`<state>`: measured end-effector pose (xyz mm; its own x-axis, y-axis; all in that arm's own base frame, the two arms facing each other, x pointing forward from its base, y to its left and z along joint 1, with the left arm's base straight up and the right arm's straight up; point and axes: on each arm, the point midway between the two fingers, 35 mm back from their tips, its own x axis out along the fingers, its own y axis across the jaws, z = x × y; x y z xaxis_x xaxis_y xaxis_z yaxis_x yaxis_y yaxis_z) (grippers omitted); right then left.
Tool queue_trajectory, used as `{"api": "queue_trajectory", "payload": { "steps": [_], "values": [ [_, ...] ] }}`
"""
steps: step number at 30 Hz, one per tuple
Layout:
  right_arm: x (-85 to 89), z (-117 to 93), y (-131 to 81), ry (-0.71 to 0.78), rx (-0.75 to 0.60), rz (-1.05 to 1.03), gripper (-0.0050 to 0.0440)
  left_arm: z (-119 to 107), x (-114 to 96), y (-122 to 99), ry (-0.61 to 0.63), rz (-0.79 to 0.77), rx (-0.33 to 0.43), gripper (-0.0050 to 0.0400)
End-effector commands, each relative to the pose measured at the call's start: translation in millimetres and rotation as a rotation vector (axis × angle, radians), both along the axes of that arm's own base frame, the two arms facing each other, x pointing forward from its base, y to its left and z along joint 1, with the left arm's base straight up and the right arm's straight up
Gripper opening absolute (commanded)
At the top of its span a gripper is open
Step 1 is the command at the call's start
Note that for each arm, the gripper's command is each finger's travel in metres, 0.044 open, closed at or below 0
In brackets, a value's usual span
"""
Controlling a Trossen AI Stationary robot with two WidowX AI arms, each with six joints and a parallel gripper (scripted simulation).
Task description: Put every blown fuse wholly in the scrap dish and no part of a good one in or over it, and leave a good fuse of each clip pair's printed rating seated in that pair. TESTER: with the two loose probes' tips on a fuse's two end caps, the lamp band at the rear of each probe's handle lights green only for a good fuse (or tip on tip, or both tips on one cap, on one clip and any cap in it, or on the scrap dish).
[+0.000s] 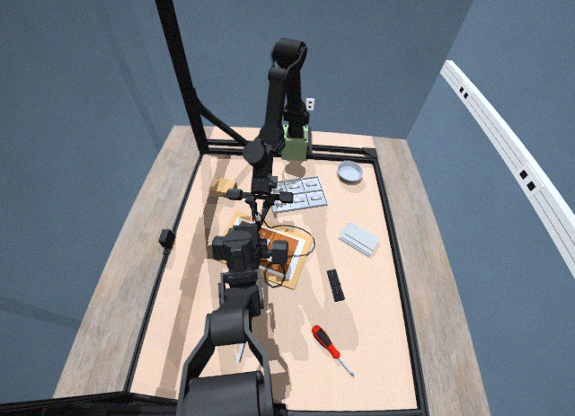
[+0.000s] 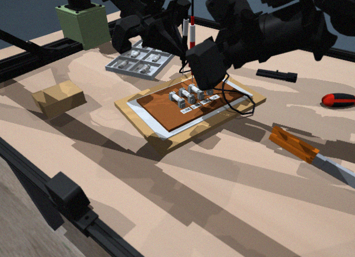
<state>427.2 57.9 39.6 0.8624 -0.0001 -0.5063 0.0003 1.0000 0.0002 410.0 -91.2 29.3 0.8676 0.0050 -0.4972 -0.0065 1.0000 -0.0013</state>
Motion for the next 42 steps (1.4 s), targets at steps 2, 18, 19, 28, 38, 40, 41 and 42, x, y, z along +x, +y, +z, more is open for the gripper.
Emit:
{"api": "queue_trajectory", "payload": {
  "steps": [2, 18, 19, 28, 38, 40, 41, 42],
  "values": [
    [8.5, 24, 0, -0.053, 0.006, -0.002, -0.005, 9, 3, 0, -0.015, 0.0, -0.005, -0.005],
    [-13.4, 22, -11, -0.03, 0.002, 0.002, -0.005, 18, -12, 15, -0.014, -0.002, -0.002, -0.005],
    [-15.0, 22, -12, -0.03, 0.002, 0.002, -0.005, 19, -13, 16, -0.014, -0.002, -0.002, -0.005],
    [-26.2, 26, -20, -0.029, 0.001, 0.002, -0.005, 24, -22, 25, -0.013, -0.002, -0.001, -0.005],
    [-34.0, 30, -25, -0.03, 0.002, 0.0, -0.005, 17, -7, 24, -0.014, -0.001, -0.002, -0.005],
    [-30.4, 35, -24, -0.044, 0.003, 0.0, -0.005, 16, -6, 25, -0.015, 0.002, -0.003, -0.005],
    [-27.1, 31, -24, -0.037, 0.002, 0.0, -0.005, 15, -4, 24, -0.015, 0.0, -0.002, -0.005],
    [-25.9, 27, -24, -0.031, 0.001, 0.0, -0.005, 14, -3, 24, -0.014, -0.001, -0.003, -0.005]
  ]
}}
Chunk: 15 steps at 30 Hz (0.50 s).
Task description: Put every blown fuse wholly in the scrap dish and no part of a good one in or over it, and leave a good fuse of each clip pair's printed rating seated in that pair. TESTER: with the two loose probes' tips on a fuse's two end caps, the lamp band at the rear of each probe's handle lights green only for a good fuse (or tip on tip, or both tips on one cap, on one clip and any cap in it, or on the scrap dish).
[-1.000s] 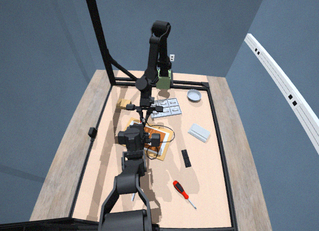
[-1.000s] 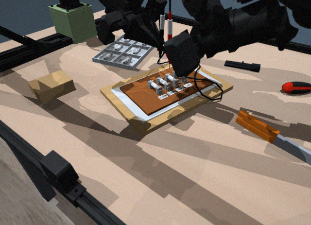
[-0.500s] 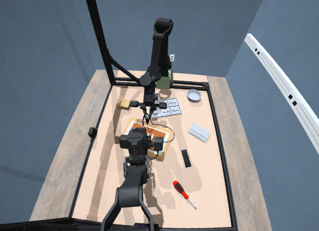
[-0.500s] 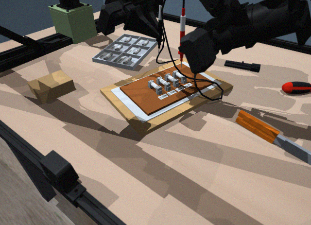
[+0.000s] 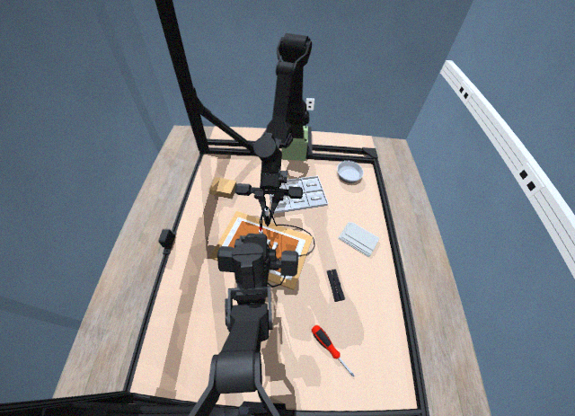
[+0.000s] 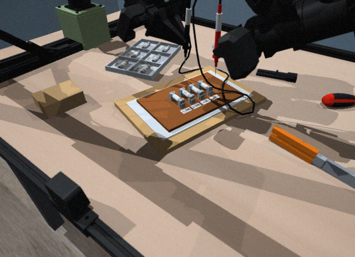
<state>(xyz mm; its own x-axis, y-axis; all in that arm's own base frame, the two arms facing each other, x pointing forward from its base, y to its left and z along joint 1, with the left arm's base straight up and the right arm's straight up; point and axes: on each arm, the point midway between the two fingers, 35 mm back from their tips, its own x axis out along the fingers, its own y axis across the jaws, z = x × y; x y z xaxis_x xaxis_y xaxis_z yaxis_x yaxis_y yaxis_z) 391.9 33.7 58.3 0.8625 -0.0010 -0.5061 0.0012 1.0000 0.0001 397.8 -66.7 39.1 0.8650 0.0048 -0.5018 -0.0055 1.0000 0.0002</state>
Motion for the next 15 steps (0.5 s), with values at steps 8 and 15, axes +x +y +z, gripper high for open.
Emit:
{"api": "queue_trajectory", "payload": {
  "steps": [8, 15],
  "values": [
    [20.5, 1, 0, -0.031, 0.001, 0.001, -0.005, -4, 20, 0, -0.02, 0.001, -0.004, -0.005],
    [27.4, -3, 0, -0.031, 0.001, 0.001, -0.005, -5, 23, 0, -0.021, 0.001, -0.005, -0.005]
  ]
}}
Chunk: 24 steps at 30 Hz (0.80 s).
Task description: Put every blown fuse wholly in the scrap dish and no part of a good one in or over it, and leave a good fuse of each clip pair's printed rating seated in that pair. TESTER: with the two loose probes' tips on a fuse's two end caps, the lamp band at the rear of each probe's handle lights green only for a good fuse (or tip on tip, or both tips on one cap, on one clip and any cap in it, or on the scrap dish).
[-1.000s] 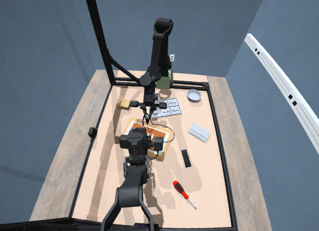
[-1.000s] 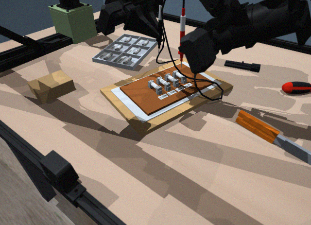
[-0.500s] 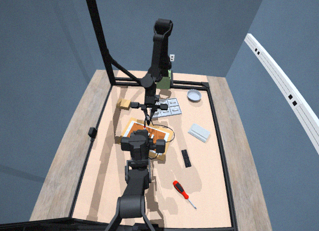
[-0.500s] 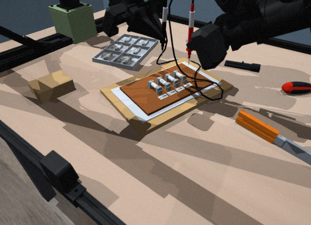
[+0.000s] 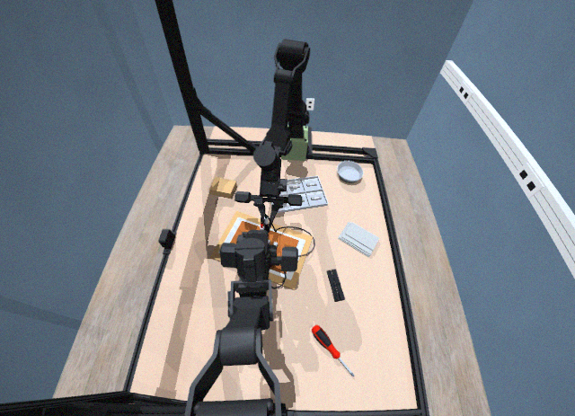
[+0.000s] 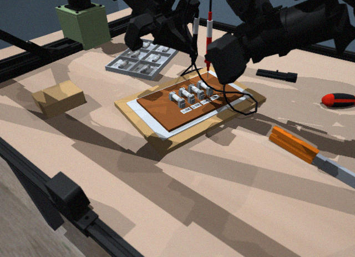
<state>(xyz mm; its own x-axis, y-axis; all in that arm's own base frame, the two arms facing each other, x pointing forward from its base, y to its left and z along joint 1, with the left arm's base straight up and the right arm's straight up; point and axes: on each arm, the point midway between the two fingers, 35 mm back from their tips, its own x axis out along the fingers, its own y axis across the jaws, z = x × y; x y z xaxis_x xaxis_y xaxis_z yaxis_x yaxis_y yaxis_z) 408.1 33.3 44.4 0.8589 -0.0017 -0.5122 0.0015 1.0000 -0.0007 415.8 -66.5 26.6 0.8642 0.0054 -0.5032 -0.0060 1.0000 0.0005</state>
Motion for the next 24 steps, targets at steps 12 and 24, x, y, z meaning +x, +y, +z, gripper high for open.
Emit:
{"api": "queue_trajectory", "payload": {
  "steps": [12, 24],
  "values": [
    [21.1, 9.7, 0.7, -0.05, 0.003, 0.001, -0.005, 7.2, 5.0, -0.6, -0.023, 0.001, -0.005, -0.005],
    [17.7, 5.7, 0.7, -0.038, 0.003, 0.0, -0.005, 7.2, 5.0, -0.6, -0.023, 0.001, -0.005, -0.005]
  ]
}}
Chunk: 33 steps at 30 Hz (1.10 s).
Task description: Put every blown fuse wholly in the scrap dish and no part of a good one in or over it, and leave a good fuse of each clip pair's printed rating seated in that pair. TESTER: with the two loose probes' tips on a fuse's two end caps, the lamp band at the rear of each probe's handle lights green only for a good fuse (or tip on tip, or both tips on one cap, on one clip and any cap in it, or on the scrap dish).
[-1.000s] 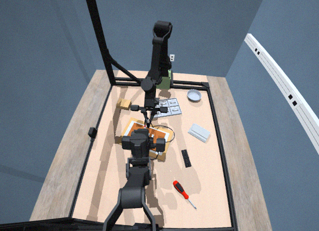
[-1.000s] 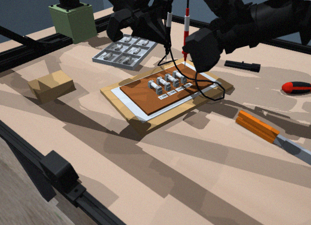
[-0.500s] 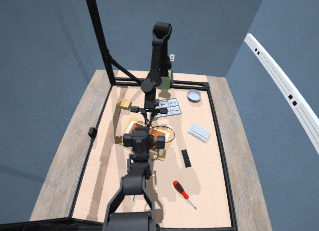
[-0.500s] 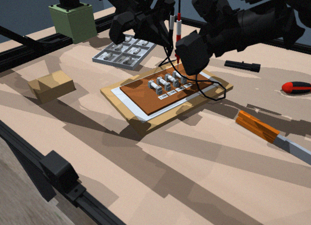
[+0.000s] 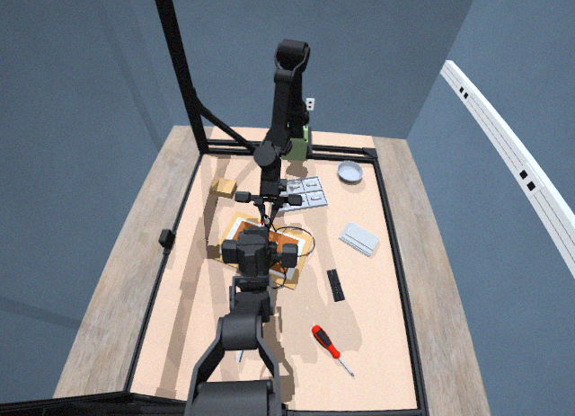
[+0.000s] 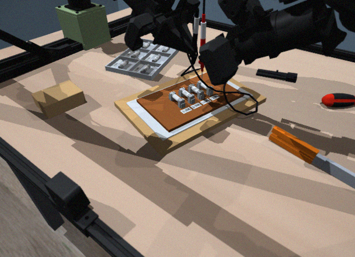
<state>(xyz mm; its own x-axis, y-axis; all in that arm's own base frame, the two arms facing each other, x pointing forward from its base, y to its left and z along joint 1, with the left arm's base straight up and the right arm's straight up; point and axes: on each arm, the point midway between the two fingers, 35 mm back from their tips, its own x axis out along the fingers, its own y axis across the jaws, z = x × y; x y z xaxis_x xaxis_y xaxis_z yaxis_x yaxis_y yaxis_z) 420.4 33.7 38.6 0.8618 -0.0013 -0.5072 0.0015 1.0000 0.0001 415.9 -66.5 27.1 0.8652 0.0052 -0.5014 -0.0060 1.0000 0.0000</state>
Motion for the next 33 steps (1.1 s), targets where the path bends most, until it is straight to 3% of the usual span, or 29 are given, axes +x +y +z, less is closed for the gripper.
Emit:
{"api": "queue_trajectory", "payload": {
  "steps": [1, 33],
  "values": [
    [5.4, 12, 0, -0.032, 0.003, 0.0, -0.005, 7, 5, -1, -0.021, 0.001, -0.004, -0.005],
    [2.6, -10, 0, -0.014, -0.001, 0.001, -0.005, -15, 2, 1, -0.003, 0.002, 0.0, -0.005]
  ]
}}
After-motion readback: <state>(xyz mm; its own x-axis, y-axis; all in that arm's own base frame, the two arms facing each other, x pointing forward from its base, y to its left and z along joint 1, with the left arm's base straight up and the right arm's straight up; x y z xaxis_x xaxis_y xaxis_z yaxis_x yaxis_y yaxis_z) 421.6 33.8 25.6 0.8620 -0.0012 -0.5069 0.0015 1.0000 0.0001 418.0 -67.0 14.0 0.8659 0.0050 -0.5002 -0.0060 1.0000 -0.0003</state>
